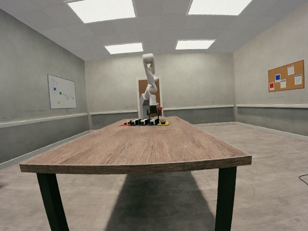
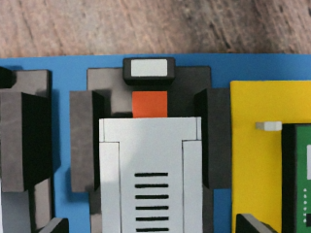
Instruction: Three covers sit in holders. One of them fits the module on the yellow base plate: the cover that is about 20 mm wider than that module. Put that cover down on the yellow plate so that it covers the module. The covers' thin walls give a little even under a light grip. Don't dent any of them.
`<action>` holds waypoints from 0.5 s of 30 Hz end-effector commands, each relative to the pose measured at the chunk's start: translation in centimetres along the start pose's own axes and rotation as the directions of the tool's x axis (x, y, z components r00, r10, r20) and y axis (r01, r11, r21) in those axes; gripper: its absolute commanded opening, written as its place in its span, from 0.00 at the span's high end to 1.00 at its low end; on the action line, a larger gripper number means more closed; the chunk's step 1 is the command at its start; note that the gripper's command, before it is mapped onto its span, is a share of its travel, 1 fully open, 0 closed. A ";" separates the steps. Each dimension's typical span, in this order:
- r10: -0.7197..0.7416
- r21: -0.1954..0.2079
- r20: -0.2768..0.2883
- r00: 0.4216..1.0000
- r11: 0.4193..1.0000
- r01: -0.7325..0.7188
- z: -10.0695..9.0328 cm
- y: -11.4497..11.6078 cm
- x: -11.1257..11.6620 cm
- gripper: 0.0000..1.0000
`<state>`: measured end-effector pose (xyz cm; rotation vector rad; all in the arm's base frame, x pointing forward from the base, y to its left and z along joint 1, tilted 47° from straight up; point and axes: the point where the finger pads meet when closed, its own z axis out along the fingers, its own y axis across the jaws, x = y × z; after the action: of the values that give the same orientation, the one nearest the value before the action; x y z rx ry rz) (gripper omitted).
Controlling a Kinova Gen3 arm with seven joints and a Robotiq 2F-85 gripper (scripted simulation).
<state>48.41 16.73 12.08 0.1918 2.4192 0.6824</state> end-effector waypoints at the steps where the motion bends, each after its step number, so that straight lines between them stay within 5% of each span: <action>1: 0.000 0.000 0.001 1.000 1.000 0.000 0.0 0.0 0.0 0.00; 15: 0.000 0.000 0.001 1.000 1.000 0.000 1.0 0.0 0.0 0.00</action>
<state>48.93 17.11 11.49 0.1917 2.4192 0.6823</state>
